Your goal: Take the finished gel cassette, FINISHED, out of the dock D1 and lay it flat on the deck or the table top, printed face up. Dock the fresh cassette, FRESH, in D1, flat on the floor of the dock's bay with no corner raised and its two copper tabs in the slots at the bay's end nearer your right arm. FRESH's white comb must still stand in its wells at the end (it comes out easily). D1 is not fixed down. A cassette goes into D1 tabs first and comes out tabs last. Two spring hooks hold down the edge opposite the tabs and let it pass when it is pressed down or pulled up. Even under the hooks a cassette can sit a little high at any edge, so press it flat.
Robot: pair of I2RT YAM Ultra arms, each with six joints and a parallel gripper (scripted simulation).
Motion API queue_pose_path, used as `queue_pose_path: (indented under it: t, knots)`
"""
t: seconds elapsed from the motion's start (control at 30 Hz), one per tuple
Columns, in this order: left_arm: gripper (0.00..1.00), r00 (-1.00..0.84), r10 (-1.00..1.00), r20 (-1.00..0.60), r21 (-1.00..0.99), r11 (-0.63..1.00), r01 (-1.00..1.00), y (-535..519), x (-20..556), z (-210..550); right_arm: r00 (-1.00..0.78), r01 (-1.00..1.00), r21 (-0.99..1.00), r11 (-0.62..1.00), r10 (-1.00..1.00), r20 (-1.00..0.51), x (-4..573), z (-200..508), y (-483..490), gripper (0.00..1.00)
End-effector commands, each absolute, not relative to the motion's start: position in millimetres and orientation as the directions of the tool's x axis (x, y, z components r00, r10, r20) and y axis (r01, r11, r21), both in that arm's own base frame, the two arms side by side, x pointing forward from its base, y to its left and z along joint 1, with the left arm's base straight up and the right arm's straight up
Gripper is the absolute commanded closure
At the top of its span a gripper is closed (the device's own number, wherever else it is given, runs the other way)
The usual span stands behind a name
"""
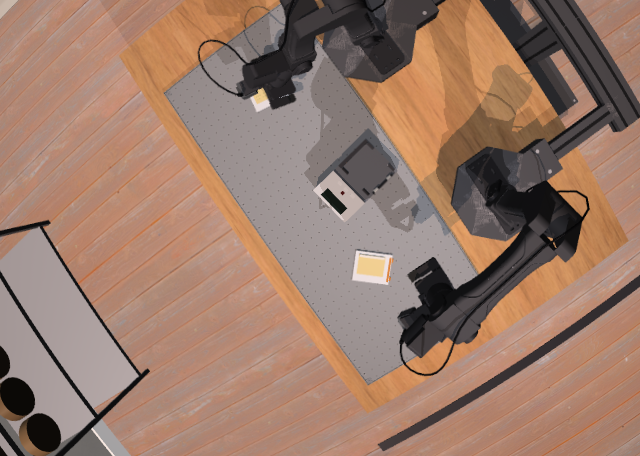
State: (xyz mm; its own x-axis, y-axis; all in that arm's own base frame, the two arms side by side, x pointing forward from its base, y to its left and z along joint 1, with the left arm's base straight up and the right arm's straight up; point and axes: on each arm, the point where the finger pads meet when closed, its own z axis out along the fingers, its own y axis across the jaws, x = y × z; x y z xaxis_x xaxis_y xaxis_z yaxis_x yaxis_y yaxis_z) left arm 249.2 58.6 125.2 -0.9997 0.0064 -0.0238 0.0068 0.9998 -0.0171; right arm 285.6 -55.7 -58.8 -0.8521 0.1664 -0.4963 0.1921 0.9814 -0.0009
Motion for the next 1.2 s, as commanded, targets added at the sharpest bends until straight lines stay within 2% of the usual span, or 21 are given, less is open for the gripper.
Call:
queue_pose_path:
  t: [0.0,1.17]
  knots:
    - [0.00,-0.999,0.005,-0.048,-0.019,1.000,0.006,58.4,246.9,132.2,-0.837,0.192,-0.001,0.981,0.163,-0.522,295.1,-54.7,-58.0,0.02]
    - [0.00,-0.999,0.005,-0.048,-0.019,1.000,0.006,58.4,246.9,132.2,-0.836,0.192,-0.001,0.981,0.163,-0.524,301.1,-54.0,-59.3,0.02]
